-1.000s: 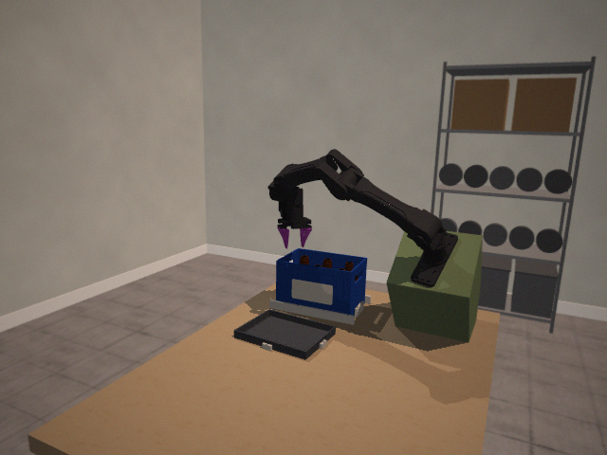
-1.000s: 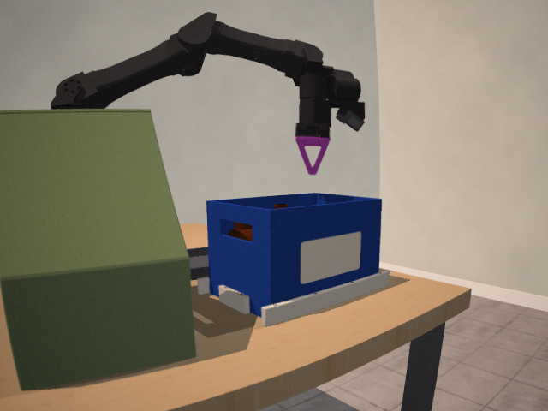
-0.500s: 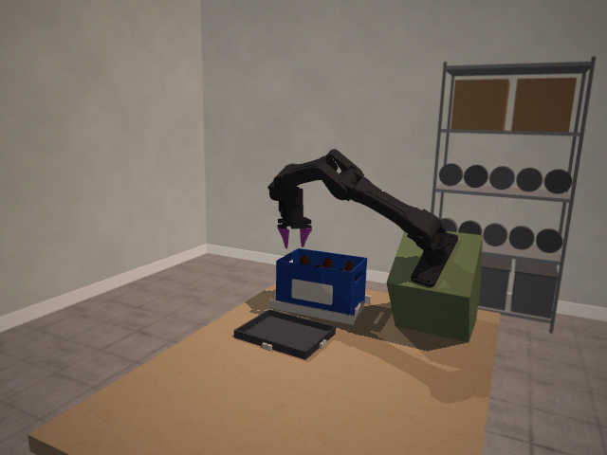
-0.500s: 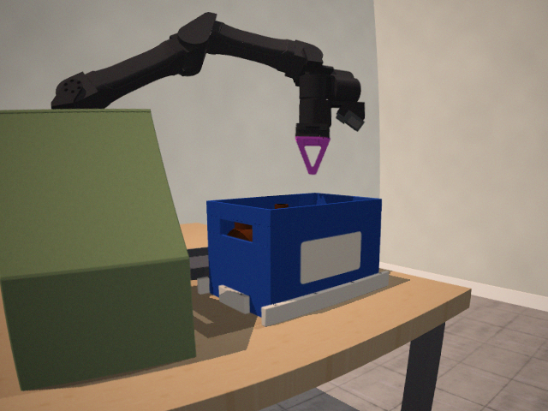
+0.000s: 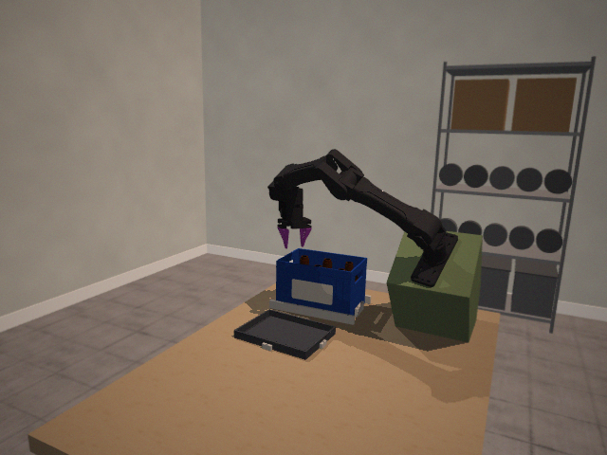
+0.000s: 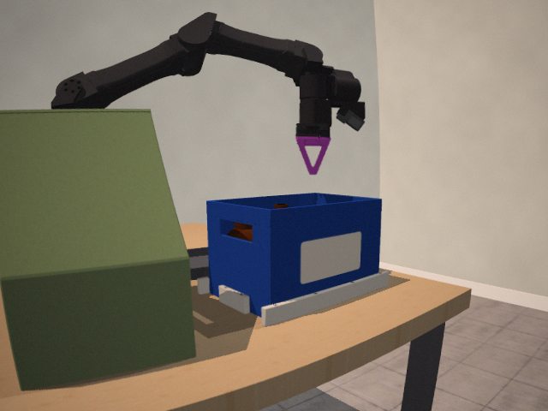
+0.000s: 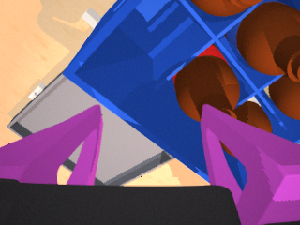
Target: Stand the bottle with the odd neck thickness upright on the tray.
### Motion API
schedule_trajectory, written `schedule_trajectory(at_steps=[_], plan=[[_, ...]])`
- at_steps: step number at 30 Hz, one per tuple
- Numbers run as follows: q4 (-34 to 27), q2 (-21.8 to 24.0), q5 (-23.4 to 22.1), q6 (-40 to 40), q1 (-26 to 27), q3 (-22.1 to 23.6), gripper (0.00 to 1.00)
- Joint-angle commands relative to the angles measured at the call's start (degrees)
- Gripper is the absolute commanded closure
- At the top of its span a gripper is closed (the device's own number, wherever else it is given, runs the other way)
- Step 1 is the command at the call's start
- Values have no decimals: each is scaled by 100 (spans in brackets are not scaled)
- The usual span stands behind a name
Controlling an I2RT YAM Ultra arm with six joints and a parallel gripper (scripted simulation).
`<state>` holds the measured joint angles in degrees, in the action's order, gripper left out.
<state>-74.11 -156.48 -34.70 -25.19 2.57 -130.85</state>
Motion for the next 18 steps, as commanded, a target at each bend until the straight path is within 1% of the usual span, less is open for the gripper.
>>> schedule_trajectory(at_steps=[1,2,5,9,10,18], plan=[[120,116,28,-60,172,3,39],[127,120,25,-63,167,101,39],[177,157,19,-79,154,152,39],[234,181,14,-94,144,68,39],[242,164,10,-100,136,209,39],[462,166,-21,-172,-3,392,39]])
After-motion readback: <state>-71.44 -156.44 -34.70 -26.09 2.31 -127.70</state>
